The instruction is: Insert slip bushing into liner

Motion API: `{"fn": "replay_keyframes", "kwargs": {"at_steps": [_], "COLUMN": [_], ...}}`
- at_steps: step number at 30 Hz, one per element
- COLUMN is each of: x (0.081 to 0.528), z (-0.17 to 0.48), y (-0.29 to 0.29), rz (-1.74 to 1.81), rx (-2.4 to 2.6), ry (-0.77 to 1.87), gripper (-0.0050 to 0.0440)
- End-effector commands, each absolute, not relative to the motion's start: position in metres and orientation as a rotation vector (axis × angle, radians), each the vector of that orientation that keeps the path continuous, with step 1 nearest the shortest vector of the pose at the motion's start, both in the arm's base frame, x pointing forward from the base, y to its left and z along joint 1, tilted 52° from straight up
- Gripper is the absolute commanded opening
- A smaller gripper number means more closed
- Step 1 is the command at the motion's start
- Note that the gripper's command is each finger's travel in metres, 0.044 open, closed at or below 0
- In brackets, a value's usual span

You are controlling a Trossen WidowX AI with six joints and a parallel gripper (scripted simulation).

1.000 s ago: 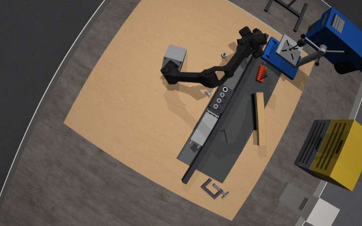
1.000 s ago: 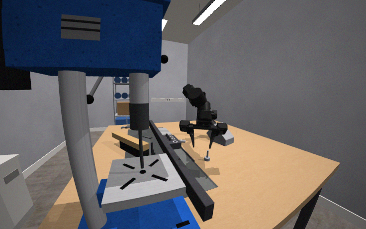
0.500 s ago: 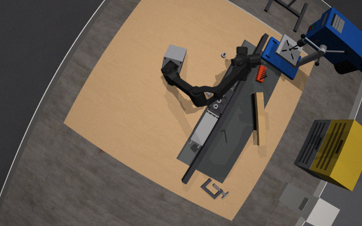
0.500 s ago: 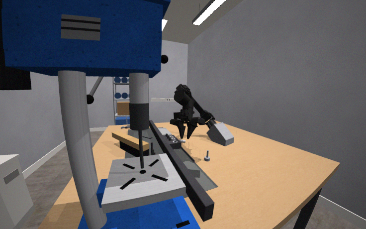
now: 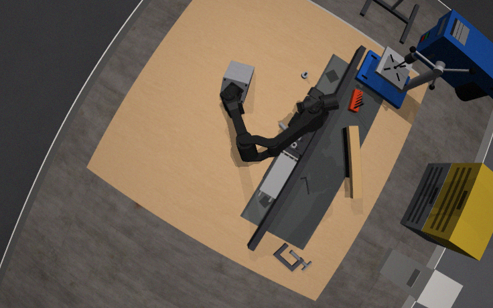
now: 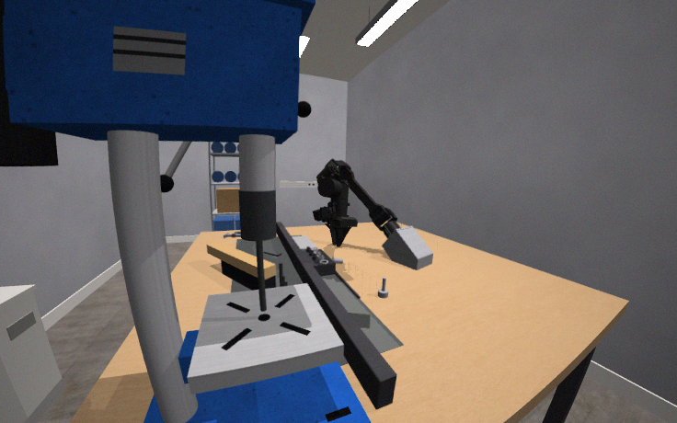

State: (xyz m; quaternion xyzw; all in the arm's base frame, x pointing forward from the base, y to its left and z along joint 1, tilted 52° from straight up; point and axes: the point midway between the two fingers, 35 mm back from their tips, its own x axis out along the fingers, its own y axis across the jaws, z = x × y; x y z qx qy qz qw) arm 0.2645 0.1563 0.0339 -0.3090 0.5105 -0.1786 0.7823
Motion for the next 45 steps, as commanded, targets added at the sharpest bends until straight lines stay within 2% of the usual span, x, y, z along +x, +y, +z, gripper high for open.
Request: {"fn": "replay_keyframes", "kwargs": {"at_steps": [1,5,12,18,45], "x": [0.247,0.236,0.235,0.247,0.262], "z": [0.069,0.084,0.085,0.064,0.034], "y": [0.114,0.092,0.09,0.067,0.035], "rz": [-0.568,-0.664,-0.671,-0.666,-0.67], "rx": [-0.548,-0.494,-0.49,-0.494,-0.504], "ry": [1.068,1.041,1.038,1.039,1.045], "gripper": [0.0175,0.0175,0.0175,0.0175,0.0175]}}
